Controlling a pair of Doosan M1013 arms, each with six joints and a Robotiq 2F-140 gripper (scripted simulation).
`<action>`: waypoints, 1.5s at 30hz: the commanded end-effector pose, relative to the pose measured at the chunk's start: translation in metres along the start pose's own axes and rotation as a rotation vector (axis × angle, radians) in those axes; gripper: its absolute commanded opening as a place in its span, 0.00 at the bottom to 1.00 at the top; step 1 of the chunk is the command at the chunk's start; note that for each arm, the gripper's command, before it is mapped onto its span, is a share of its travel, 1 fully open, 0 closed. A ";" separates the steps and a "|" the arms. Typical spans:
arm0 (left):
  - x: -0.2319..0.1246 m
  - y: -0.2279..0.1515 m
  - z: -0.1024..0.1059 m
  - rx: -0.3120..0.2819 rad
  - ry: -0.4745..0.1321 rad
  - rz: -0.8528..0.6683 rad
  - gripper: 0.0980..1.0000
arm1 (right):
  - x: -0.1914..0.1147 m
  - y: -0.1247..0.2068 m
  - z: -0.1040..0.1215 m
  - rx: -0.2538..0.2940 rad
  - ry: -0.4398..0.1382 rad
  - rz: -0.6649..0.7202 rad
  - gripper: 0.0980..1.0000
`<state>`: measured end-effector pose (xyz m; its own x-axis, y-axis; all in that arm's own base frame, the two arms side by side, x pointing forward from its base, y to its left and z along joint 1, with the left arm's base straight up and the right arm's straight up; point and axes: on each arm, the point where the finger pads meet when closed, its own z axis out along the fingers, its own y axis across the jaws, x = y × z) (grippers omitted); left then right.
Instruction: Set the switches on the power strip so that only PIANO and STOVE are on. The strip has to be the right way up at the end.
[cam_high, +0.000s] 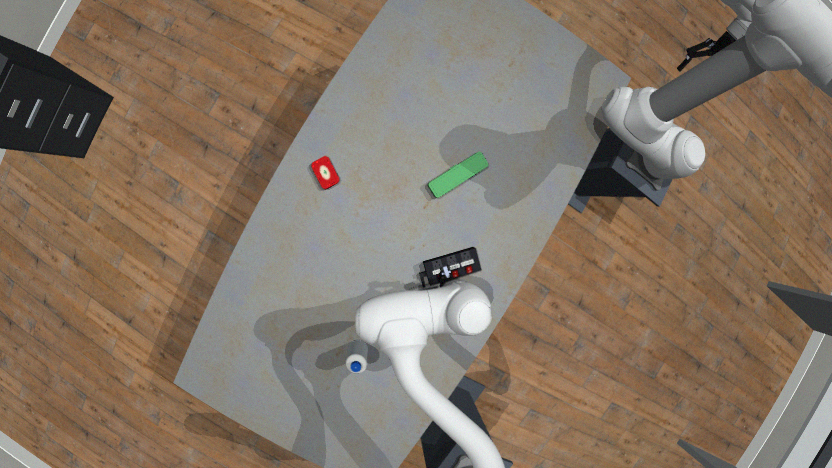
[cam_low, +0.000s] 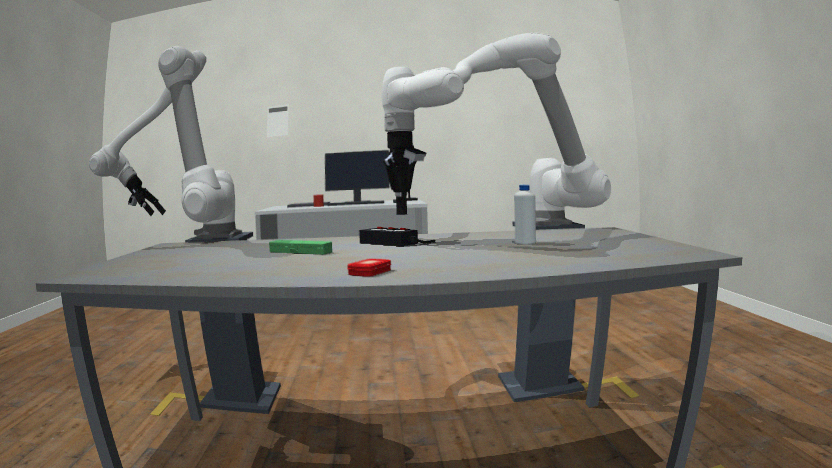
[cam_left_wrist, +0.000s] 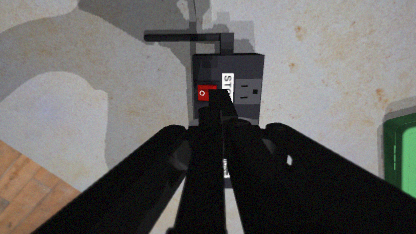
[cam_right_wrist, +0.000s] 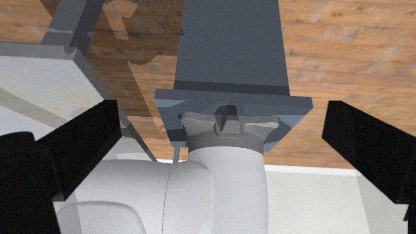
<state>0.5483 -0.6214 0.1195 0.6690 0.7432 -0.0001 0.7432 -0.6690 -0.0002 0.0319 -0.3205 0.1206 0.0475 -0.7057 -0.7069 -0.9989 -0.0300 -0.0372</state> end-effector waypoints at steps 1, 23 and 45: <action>0.000 0.000 0.002 -0.002 0.000 0.000 0.00 | 0.000 0.000 -0.001 0.000 0.001 0.000 1.00; 0.000 0.000 0.027 -0.002 0.000 0.000 0.00 | 0.000 0.000 -0.001 0.000 0.001 0.000 1.00; 0.000 0.000 0.032 -0.002 0.000 0.000 0.00 | 0.000 0.000 -0.001 0.000 0.001 0.000 1.00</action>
<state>0.5481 -0.6216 0.0861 0.6690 0.7432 -0.0001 0.7432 -0.6690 -0.0002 0.0319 -0.3205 0.1206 0.0475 -0.7057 -0.7069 -0.9989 -0.0300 -0.0372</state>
